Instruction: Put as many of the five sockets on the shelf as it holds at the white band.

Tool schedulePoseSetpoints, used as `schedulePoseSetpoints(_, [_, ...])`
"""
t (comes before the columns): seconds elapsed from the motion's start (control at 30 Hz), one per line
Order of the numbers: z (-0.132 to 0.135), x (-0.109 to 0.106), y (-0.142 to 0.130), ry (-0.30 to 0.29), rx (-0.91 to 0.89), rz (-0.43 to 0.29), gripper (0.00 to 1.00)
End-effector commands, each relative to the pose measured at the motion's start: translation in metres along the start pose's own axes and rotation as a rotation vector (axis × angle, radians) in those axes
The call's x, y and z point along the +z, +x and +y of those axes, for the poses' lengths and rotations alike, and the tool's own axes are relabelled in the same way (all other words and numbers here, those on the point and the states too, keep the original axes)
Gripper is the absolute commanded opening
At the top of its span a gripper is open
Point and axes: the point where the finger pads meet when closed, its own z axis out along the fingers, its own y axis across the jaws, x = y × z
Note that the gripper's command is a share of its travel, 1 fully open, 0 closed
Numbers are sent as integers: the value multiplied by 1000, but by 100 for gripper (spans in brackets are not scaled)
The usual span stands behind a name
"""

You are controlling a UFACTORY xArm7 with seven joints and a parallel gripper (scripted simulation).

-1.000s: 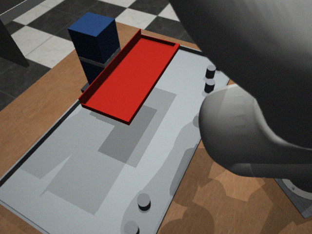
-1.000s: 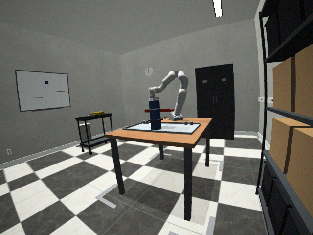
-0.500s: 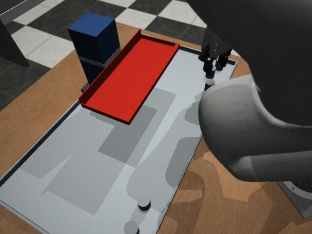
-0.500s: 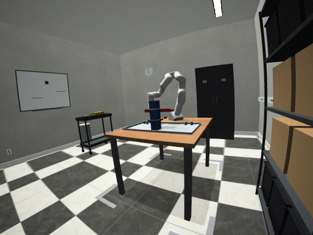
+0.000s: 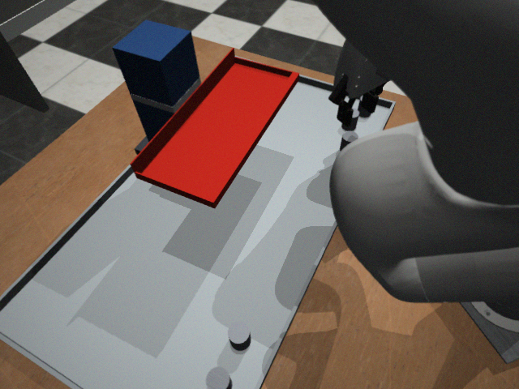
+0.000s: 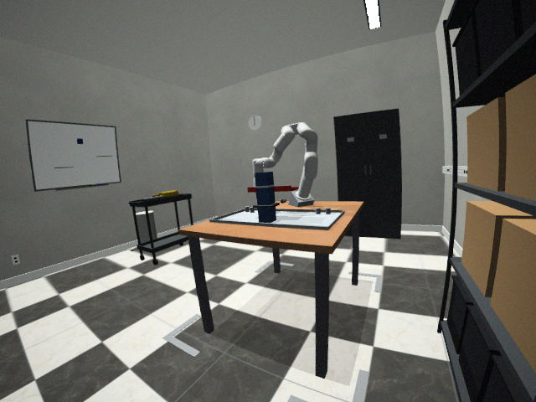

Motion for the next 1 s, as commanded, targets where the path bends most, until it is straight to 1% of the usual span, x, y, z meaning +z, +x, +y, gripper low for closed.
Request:
schedulePoseSetpoints(0.0, [-1,7,-1,2,0,-3,61])
schedulePoseSetpoints(0.23, [-1,24,-2,2,0,-3,61])
schedulePoseSetpoints(0.63, [-1,28,-2,2,0,-3,61])
schedulePoseSetpoints(0.97, [-2,53,-2,2,0,-3,61])
